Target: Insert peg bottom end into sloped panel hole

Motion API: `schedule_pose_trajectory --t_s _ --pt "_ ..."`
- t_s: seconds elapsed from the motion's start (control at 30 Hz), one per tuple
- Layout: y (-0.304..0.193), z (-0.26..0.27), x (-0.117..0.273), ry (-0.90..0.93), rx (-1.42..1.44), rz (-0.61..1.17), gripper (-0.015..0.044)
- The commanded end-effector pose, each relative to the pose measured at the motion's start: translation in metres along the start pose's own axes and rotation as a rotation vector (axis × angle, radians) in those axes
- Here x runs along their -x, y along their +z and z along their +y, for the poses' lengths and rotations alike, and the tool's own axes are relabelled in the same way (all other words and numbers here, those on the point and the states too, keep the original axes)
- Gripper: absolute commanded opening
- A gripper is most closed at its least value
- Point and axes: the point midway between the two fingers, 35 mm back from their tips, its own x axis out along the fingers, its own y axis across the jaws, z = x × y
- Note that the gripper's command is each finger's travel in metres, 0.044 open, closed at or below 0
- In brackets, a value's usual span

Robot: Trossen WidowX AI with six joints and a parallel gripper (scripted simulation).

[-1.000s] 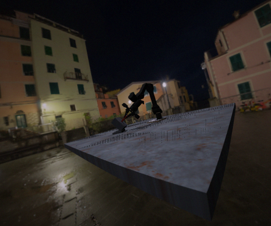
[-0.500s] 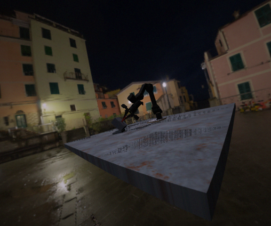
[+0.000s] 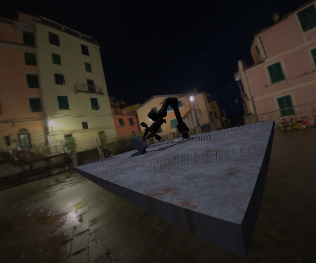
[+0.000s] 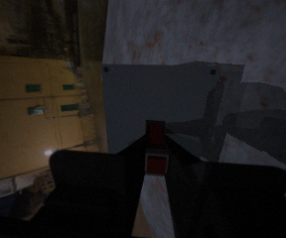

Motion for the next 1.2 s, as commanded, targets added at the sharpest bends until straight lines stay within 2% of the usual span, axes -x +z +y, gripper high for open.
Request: schedule_pose_trajectory --t_s 0.0,0.5,1.03,1.07,1.17 --pt "-0.001 0.001 -0.002 0.0 0.002 0.005 0.0" --pt "0.0 0.0 -0.003 -0.001 0.001 -0.001 0.0" --pt "-0.001 0.0 0.0 -0.002 0.001 -0.001 0.042" --pt "-0.001 0.0 0.002 -0.003 0.001 -0.001 0.044" --pt "-0.002 0.0 0.008 -0.005 0.001 0.0 0.044"
